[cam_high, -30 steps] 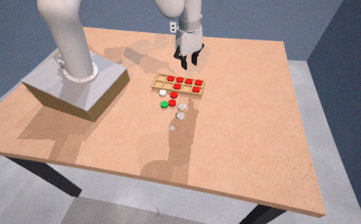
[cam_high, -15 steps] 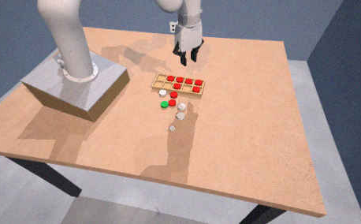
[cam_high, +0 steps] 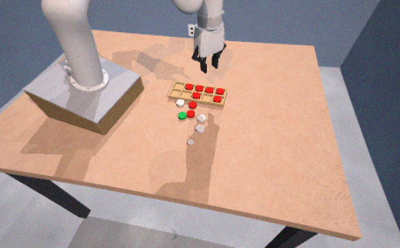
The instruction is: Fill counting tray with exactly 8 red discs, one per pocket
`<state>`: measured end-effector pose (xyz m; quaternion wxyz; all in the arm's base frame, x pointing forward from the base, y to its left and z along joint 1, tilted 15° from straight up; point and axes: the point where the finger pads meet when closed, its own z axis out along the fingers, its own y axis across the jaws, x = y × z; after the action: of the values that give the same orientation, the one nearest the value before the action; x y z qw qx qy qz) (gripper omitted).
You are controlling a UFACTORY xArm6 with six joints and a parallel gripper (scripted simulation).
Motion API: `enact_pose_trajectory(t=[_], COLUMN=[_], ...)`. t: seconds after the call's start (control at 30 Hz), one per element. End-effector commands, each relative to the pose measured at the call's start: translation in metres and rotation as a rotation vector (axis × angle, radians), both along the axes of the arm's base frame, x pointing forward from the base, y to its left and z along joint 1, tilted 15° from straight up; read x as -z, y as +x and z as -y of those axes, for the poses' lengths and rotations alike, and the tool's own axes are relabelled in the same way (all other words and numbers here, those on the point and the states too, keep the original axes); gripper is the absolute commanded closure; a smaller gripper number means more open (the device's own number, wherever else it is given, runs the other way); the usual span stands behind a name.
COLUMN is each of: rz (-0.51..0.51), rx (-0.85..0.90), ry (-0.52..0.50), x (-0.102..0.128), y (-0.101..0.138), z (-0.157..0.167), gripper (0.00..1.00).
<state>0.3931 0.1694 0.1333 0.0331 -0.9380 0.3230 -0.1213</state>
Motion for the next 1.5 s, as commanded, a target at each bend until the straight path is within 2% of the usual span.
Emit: enact_pose_trajectory(t=[0.0,0.4,0.53,0.77,0.83,1.03,1.4,1.47], rz=[0.004,0.002,-0.003,-0.009,-0.009,-0.009,-0.009,-0.009], rx=[-0.001,-0.032,-0.147,-0.483,-0.483,-0.709,-0.761,-0.76], ry=[0.002,-0.006,-0.034,-0.119,-0.119,-0.181,-0.196,-0.197], x=[-0.002,-0.001,0.002,0.012,0.012,0.02,0.024,0.031], y=[0.001,0.001,-0.001,-0.012,-0.012,-0.024,-0.027,-0.024], z=[-0.001,0.006,0.028,0.09,0.09,0.13,0.139,0.139], gripper=[0.53,0.53,0.53,0.53,0.53,0.53,0.53,0.53])
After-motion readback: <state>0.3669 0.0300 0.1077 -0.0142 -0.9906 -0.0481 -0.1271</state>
